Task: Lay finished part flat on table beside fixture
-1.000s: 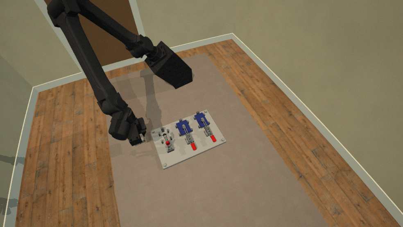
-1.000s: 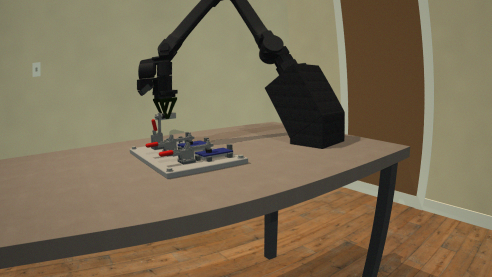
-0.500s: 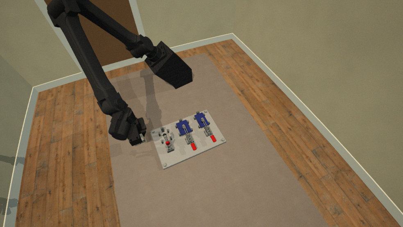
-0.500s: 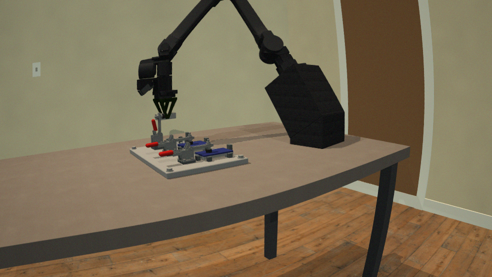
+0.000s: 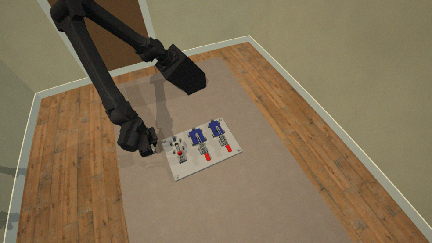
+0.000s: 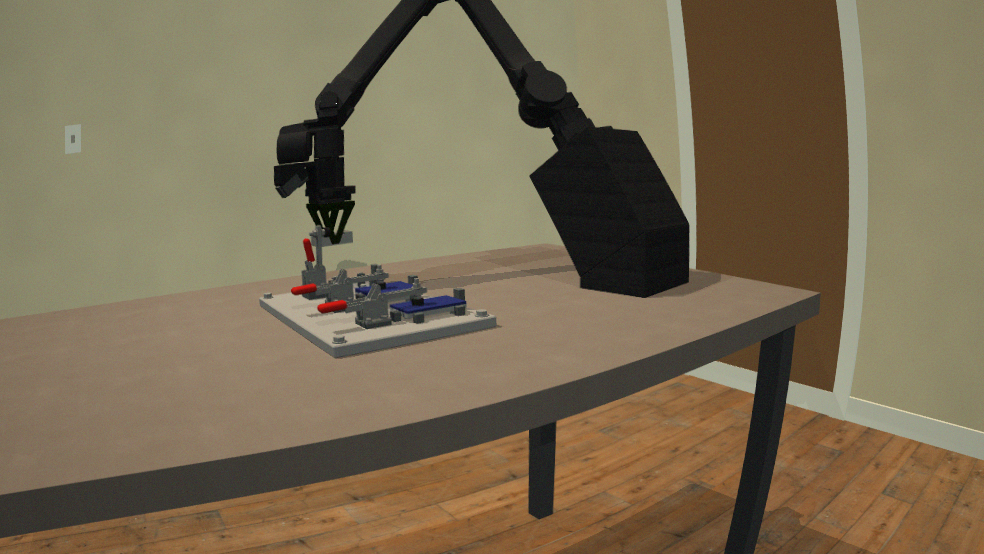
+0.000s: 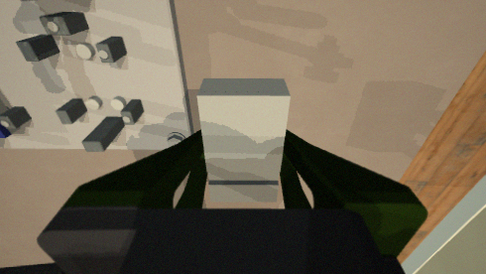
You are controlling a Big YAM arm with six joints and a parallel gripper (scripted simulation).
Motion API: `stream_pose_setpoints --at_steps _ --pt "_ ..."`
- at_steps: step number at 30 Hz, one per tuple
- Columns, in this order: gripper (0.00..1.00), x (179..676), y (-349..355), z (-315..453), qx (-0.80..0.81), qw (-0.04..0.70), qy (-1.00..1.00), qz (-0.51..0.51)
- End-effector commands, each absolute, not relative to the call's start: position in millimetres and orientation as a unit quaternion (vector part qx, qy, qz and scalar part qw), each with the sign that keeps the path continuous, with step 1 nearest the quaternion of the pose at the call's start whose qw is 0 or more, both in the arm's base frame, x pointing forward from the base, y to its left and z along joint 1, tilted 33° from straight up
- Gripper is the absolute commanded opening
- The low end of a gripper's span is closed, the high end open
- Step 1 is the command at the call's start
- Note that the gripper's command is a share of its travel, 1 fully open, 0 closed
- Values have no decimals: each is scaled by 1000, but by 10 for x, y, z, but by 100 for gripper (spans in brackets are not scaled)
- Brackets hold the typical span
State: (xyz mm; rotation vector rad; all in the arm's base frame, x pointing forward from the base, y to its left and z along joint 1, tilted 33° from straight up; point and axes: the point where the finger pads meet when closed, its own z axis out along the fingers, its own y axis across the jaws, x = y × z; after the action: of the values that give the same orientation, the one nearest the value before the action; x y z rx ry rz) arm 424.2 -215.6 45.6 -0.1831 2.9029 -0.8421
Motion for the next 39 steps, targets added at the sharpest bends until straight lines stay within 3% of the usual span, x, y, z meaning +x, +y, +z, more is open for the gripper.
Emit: stream_pose_setpoints --at_steps 1,39 --pt "0 4276 -2279 374 -56 58 957 -279" --pt "0 4429 -2646 -115 -53 65 955 -283"
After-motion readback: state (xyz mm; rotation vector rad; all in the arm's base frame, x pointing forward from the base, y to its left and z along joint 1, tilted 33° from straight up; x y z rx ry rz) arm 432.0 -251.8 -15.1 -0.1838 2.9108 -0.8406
